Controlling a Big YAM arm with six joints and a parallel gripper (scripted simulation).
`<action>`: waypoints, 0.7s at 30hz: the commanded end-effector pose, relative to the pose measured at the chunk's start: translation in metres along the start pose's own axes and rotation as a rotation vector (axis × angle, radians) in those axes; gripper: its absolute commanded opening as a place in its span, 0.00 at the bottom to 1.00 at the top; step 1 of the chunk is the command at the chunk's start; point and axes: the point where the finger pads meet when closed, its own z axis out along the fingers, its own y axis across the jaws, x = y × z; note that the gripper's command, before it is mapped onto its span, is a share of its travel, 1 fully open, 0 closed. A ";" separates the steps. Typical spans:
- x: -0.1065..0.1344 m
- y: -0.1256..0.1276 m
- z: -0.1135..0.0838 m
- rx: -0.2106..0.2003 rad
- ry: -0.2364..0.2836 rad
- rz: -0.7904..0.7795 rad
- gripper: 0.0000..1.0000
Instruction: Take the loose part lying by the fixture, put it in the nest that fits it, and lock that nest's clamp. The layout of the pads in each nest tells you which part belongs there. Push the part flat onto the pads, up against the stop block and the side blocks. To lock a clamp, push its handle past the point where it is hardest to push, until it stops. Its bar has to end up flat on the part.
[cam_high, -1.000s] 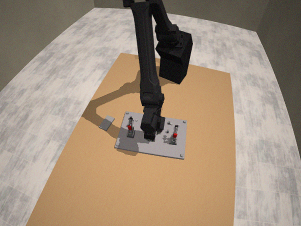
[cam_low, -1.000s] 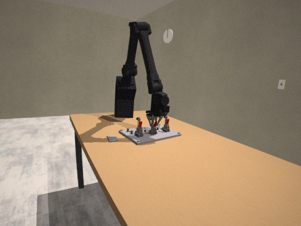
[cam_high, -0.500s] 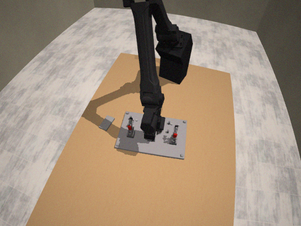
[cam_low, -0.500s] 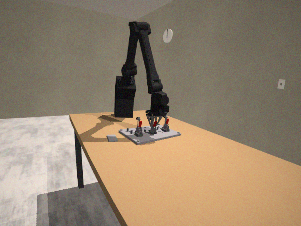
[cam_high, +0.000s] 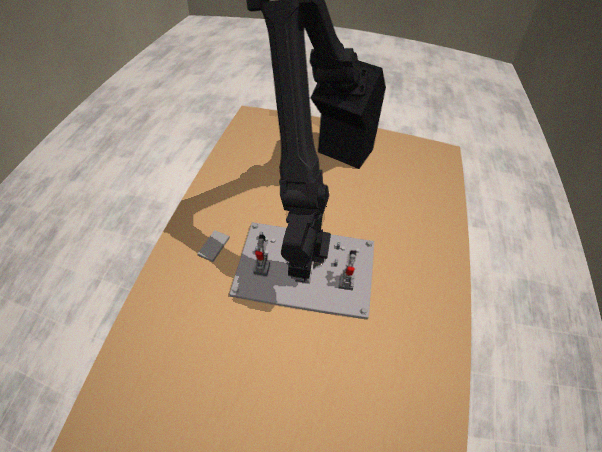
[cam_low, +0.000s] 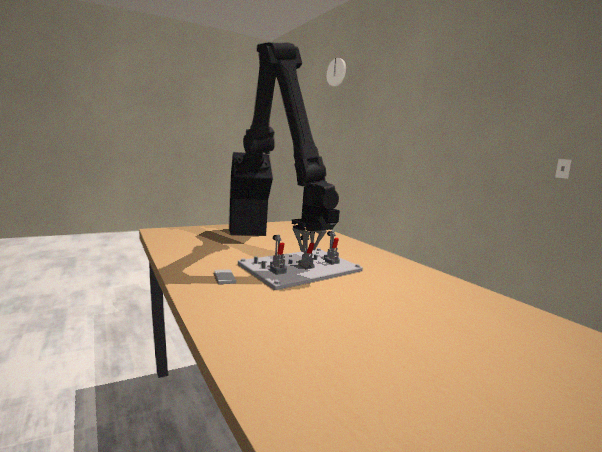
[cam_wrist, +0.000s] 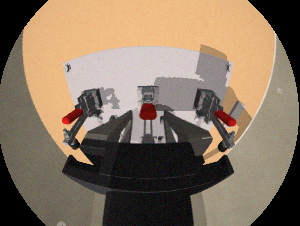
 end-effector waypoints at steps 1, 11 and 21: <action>-0.002 0.004 -0.023 -0.005 -0.013 0.002 0.45; -0.001 -0.001 -0.053 0.000 -0.011 0.009 0.45; 0.003 0.000 -0.057 -0.001 0.004 0.004 0.45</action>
